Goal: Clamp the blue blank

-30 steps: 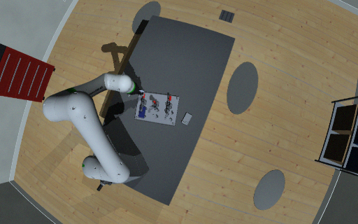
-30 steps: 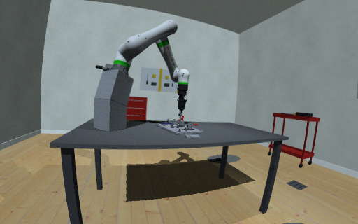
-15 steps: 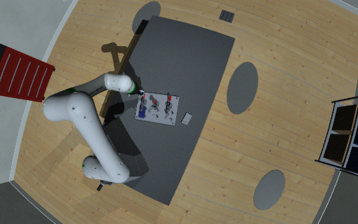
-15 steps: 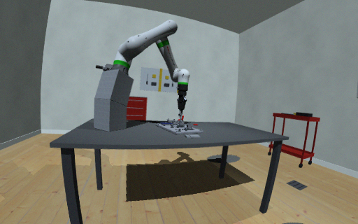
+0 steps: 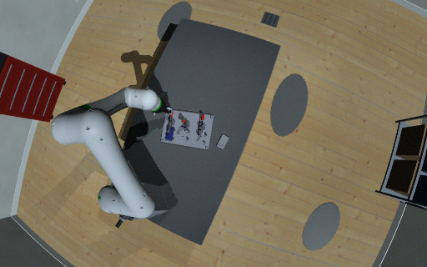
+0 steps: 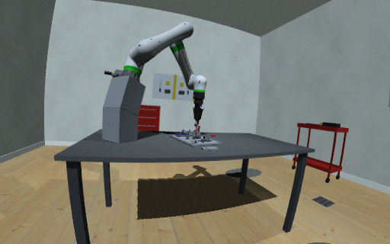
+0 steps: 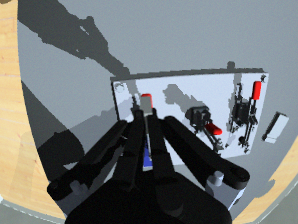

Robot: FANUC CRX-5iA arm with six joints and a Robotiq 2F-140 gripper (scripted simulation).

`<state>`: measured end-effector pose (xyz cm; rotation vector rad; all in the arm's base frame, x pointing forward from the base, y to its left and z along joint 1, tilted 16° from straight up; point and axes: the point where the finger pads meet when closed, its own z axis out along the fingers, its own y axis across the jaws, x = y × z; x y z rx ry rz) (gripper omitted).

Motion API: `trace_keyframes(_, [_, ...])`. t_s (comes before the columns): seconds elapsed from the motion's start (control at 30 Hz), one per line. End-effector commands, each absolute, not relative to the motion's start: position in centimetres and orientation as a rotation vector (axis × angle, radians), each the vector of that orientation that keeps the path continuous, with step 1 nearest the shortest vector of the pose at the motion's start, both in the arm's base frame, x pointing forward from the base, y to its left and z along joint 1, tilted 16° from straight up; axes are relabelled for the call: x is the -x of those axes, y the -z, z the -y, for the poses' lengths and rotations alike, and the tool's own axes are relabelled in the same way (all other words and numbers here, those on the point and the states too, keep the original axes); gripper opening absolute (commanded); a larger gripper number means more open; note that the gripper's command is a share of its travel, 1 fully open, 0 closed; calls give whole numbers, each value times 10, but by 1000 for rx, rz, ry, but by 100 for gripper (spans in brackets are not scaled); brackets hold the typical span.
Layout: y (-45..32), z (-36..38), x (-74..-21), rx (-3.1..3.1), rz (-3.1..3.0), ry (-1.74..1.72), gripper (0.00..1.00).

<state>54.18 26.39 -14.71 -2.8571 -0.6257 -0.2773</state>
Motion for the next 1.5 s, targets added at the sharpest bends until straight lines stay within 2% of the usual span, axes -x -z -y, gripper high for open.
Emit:
trace_keyframes(0.0, [147, -264, -542, 2857, 626, 278, 0])
trace_keyframes(1.47, [152, -265, -543, 2857, 626, 278, 0])
